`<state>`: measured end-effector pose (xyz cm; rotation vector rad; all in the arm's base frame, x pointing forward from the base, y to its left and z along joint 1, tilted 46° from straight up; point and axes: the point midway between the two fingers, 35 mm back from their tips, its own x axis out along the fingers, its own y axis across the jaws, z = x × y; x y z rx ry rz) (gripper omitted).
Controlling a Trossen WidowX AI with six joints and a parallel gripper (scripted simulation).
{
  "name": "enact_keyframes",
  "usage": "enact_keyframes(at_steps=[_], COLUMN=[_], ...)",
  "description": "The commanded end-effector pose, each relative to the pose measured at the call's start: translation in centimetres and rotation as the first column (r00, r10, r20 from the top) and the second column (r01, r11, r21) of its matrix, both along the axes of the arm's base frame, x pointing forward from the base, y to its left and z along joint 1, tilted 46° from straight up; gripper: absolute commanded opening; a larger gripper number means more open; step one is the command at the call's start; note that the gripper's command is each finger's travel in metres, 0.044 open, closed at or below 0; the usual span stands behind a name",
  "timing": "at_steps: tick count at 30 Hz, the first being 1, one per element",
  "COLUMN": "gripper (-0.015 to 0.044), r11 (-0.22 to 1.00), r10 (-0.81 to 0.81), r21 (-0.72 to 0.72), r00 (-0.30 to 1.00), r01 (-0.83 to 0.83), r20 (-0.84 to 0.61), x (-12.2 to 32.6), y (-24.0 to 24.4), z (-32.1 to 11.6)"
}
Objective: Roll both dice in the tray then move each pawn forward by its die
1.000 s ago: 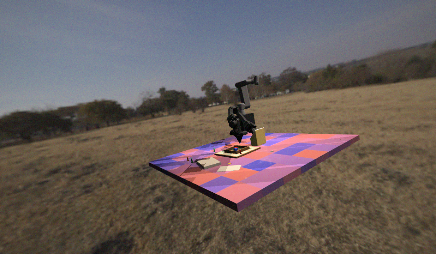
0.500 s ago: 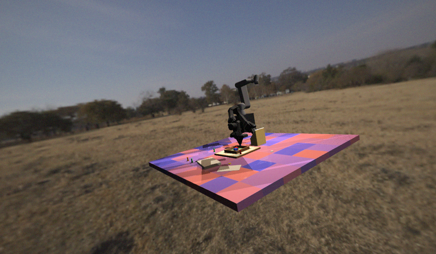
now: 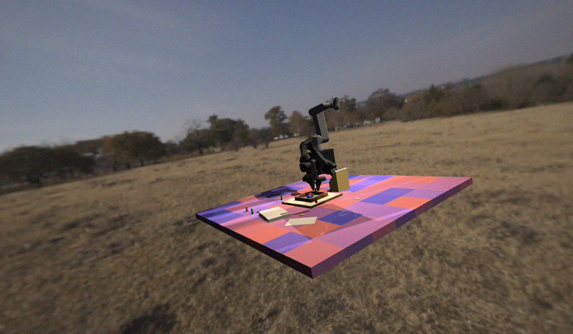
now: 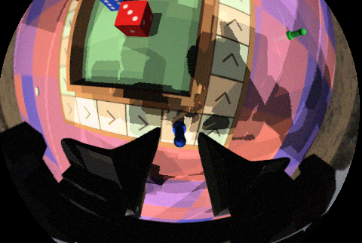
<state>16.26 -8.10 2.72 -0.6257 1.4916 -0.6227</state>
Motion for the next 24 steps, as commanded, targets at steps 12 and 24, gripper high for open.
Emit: enact_keyframes(at_steps=[12, 24], gripper=[0.0440, 0.0440], r11=[1.000, 1.000], r10=[0.000, -0.004], r21=[0.008, 0.009], r00=[1.000, 1.000], r01=[0.000, 0.004], r20=[0.000, 0.019], x=[0.6, 0.9], y=[5.4, 13.0], z=[3.7, 4.0])
